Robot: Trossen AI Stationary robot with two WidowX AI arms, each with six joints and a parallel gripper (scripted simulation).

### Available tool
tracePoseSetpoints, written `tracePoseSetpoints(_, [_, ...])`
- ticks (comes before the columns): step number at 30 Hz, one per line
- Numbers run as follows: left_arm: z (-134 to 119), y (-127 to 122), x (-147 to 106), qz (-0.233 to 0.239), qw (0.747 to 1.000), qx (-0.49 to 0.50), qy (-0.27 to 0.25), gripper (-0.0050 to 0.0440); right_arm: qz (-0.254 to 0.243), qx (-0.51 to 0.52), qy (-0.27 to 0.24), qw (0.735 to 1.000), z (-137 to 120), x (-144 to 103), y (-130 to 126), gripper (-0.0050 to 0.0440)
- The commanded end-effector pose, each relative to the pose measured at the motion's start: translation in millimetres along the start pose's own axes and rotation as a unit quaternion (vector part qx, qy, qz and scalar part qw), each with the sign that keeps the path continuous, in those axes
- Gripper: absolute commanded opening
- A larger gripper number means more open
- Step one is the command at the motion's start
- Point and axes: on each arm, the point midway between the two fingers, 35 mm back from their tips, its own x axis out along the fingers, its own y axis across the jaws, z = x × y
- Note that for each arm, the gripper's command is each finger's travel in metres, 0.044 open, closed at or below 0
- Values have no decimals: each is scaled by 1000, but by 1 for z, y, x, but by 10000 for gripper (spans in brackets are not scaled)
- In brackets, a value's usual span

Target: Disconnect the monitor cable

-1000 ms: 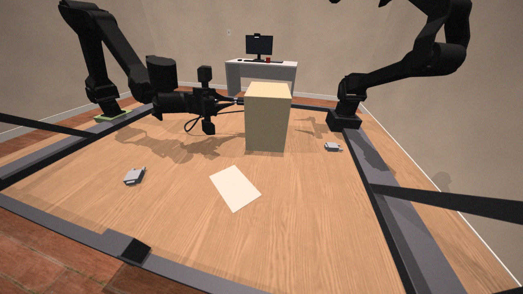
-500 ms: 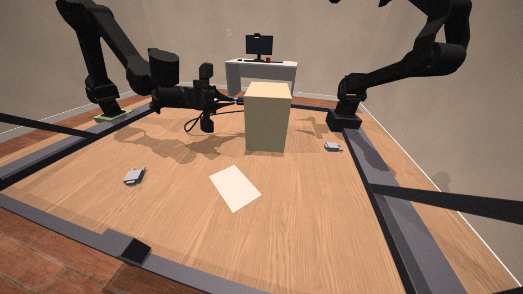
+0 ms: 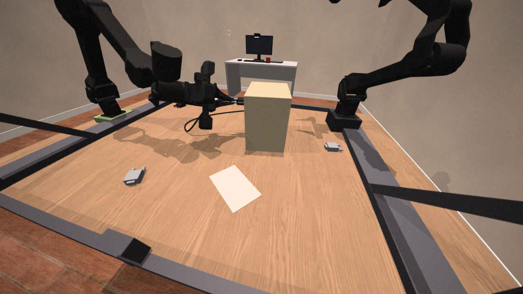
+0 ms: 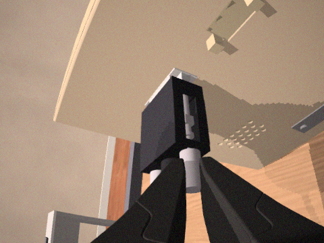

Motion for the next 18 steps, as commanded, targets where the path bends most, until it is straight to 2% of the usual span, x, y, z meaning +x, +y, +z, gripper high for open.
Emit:
tracePoseSetpoints(1, [6, 11, -3, -4, 1000, -21, -6, 0, 1, -3, -1, 1000, 3, 0, 1, 440])
tracePoseSetpoints(18, [6, 15, -3, -56, 994, -95, -7, 0, 1, -3, -1, 1000, 3, 0, 1, 440])
